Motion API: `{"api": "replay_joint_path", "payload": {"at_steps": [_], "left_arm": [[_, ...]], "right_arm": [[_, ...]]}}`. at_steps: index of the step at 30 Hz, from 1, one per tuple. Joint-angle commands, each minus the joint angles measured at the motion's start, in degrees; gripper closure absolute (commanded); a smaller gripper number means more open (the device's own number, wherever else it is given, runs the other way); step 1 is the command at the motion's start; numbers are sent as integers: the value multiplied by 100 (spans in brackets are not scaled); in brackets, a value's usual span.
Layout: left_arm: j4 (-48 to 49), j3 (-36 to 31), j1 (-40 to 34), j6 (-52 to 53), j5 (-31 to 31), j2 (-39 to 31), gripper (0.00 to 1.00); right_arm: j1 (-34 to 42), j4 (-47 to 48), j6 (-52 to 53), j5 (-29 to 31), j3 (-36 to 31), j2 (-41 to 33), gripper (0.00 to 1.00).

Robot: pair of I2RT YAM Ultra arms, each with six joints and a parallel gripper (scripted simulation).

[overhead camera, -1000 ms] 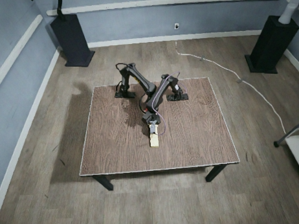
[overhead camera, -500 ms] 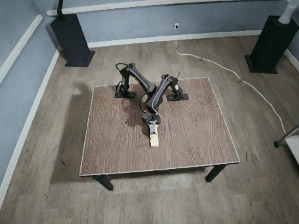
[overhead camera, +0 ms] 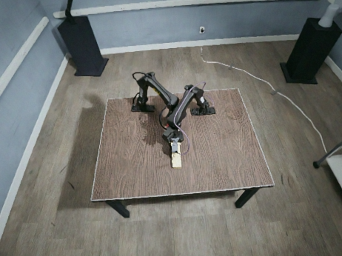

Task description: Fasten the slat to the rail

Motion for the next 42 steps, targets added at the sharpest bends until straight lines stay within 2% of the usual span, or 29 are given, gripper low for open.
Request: {"api": "replay_joint_path", "payload": {"at_steps": [1, 18, 20, 22, 28, 37, 39, 42], "left_arm": [[4, 25, 0, -5, -4, -44, 28], [4, 25, 0, -5, -4, -44, 28], [4, 25, 0, -5, -4, -44, 28], [4, 25, 0, -5, -4, -44, 28], [4, 25, 0, -5, -4, -44, 28], [4, 25, 0, -5, -4, -44, 28], [4, 25, 0, -5, -4, -44, 28], [4, 25, 0, -5, -4, -44, 28]], "right_arm": [[0, 4, 1, 2, 25, -35, 89], [0, 4, 1, 2, 25, -35, 89], [0, 4, 1, 2, 25, -35, 66], [0, 4, 1, 2, 25, -35, 66], [0, 4, 1, 2, 25, -35, 0], [0, -465, 0, 1, 407, -171, 0], [0, -179, 1, 2, 148, -35, 0], [0, -179, 1, 2, 148, -35, 0]]}}
